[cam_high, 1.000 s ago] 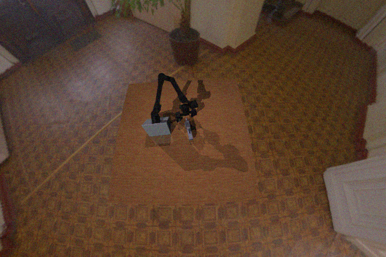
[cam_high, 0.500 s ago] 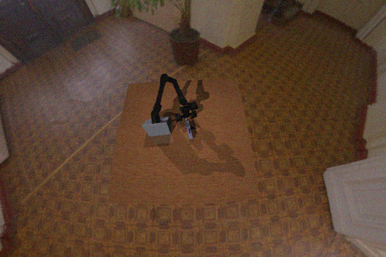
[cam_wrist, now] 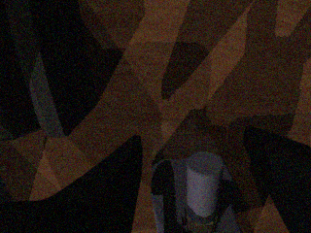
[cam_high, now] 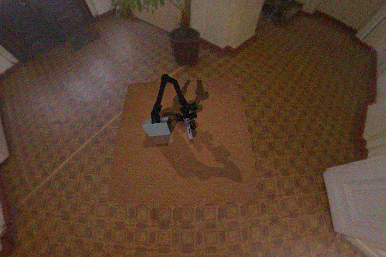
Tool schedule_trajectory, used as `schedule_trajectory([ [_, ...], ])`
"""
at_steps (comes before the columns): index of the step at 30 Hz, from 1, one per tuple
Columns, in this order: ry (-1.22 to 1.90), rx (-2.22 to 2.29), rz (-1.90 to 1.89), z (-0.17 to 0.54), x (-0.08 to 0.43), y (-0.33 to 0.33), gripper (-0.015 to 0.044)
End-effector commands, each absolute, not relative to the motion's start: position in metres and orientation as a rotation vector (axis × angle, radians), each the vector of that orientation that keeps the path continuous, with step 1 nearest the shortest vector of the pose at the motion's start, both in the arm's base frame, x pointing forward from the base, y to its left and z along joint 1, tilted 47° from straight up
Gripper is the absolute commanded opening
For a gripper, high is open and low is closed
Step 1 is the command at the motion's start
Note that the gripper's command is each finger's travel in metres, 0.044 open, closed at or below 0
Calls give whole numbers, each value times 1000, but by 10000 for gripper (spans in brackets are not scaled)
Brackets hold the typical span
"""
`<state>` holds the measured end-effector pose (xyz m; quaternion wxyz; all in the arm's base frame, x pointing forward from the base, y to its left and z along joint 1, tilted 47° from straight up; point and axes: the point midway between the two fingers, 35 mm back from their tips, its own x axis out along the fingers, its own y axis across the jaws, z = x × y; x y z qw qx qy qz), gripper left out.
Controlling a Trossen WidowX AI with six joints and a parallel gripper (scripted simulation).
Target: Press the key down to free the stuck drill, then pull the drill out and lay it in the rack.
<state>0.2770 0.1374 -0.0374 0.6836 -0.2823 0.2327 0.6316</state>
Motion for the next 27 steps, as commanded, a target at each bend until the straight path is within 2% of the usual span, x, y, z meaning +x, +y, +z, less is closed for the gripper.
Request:
schedule_trajectory([
  [1,521,-634,1417,-37,277,137,177],
  [7,521,-634,1417,-37,277,137,20],
  [10,521,-634,1417,-37,277,137,0],
  [27,528,-630,1415,-29,276,145,0],
])
